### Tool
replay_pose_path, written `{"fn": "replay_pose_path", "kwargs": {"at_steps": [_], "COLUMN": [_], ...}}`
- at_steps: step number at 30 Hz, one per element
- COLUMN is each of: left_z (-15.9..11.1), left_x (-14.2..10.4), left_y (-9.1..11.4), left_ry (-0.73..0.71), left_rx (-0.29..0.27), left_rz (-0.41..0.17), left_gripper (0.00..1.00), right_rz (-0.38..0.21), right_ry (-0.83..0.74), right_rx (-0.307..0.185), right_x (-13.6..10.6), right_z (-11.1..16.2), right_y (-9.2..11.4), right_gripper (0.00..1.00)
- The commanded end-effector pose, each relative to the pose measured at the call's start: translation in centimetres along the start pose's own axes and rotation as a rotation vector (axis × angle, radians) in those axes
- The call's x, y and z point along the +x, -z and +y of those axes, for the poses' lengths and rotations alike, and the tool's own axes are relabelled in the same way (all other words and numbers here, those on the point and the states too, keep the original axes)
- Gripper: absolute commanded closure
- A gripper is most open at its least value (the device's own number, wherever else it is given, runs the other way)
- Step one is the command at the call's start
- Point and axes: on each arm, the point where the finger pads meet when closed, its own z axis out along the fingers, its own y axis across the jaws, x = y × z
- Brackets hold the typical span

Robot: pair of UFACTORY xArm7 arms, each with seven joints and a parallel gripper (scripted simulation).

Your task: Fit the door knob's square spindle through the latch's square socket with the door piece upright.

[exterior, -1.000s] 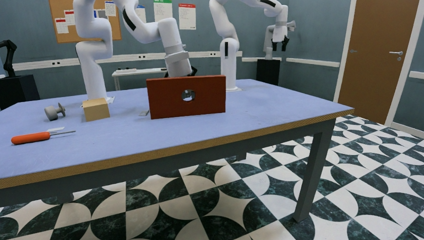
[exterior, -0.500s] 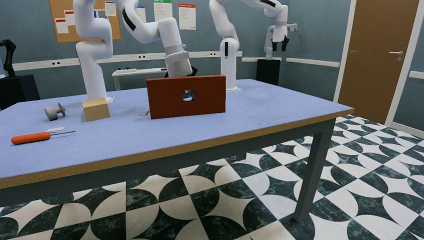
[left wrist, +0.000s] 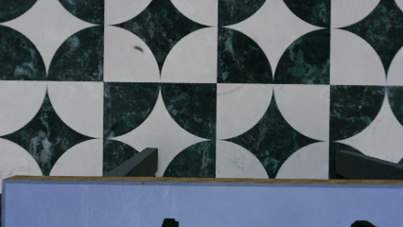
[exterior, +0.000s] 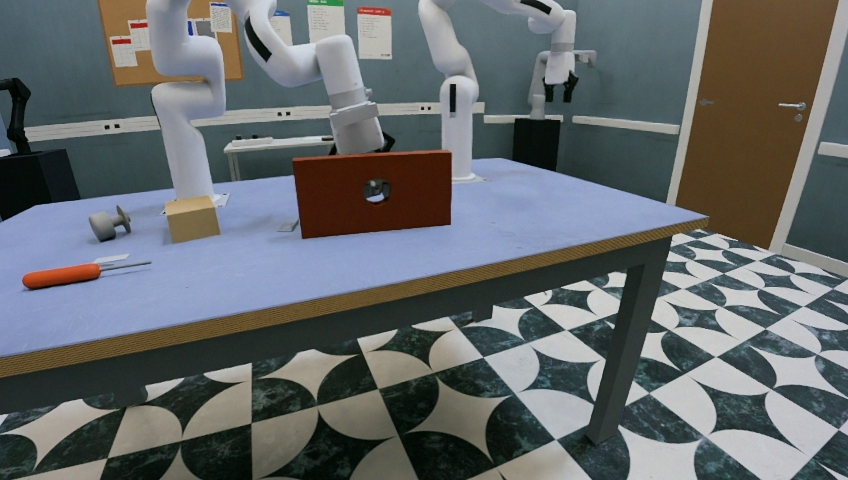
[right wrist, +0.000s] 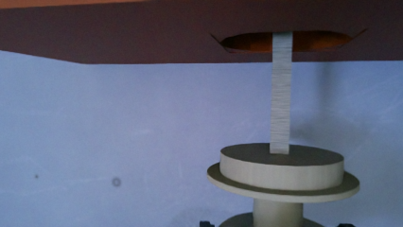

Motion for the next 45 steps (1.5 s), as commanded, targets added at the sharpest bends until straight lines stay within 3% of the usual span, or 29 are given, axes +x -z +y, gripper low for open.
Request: {"fn": "replay_pose_path", "kwargs": {"at_steps": [1,45], "left_z": [0.01,0.01], "left_x": [0.06,0.06], "left_y": [0.09,0.09], "left_ry": [0.000,0.000], "left_rx": [0.000,0.000], "left_rz": [0.002,0.002], "left_gripper": [0.00,0.00], "right_rz": [0.002,0.002], "right_ry": [0.001,0.001], "right_rx": [0.002,0.002], "right_x": [0.19,0.97], "right_z": [-0.11,-0.10], "right_y": [0.12,0.17], "right_gripper": [0.39,0.39]}}
